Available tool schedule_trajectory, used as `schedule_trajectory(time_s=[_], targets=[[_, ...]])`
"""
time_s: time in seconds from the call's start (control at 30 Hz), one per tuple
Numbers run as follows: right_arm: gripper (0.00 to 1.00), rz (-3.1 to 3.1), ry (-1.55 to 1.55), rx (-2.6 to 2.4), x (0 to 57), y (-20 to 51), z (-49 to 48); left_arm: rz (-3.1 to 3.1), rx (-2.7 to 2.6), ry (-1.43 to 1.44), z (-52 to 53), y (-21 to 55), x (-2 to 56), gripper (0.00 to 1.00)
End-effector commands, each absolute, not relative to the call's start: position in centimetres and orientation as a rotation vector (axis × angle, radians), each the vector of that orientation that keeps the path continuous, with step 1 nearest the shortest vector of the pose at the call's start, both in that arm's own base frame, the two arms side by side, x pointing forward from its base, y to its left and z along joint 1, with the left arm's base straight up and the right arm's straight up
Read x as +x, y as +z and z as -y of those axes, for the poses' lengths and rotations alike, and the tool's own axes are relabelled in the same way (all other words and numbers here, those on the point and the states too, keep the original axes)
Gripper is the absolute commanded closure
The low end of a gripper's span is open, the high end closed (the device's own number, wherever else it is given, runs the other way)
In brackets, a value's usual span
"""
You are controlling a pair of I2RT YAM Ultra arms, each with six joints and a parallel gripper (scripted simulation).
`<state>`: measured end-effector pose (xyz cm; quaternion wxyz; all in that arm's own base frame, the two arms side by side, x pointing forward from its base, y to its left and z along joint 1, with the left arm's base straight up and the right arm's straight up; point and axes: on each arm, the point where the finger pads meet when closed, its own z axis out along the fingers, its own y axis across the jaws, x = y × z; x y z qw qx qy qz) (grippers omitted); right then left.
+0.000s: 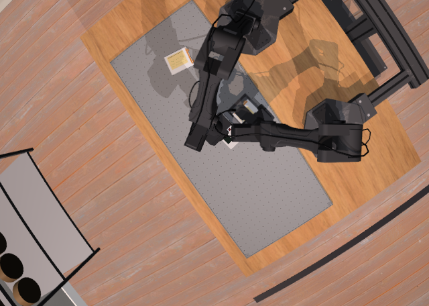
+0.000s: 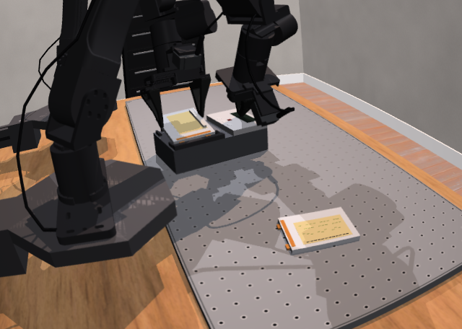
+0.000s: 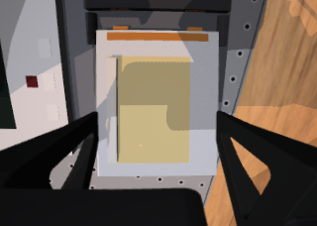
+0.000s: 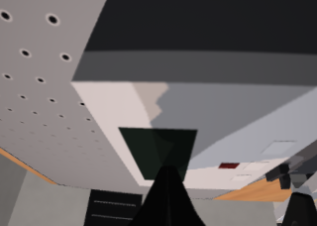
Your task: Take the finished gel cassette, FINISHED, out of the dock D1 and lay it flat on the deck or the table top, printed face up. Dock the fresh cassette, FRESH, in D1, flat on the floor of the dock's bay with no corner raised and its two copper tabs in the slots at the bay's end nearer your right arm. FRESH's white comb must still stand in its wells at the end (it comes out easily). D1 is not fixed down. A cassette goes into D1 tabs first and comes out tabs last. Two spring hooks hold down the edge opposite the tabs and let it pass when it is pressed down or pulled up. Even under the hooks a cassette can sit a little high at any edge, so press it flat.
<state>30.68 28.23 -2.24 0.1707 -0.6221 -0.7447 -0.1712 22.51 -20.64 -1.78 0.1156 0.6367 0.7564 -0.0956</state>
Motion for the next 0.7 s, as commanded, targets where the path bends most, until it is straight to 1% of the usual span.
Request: schedule_trajectory(time_s=[0.0, 0.67], targets=[[1.00, 2.113, -0.421, -1.800, 30.17, -4.17, -26.85, -2.203, 1.859, -0.282, 20.88, -1.45, 22.74, 1.00], [1.00, 2.113, -0.421, -1.800, 29.88, -4.85, -26.42, -2.203, 1.859, -0.282, 20.88, -1.45, 22.74, 1.00]])
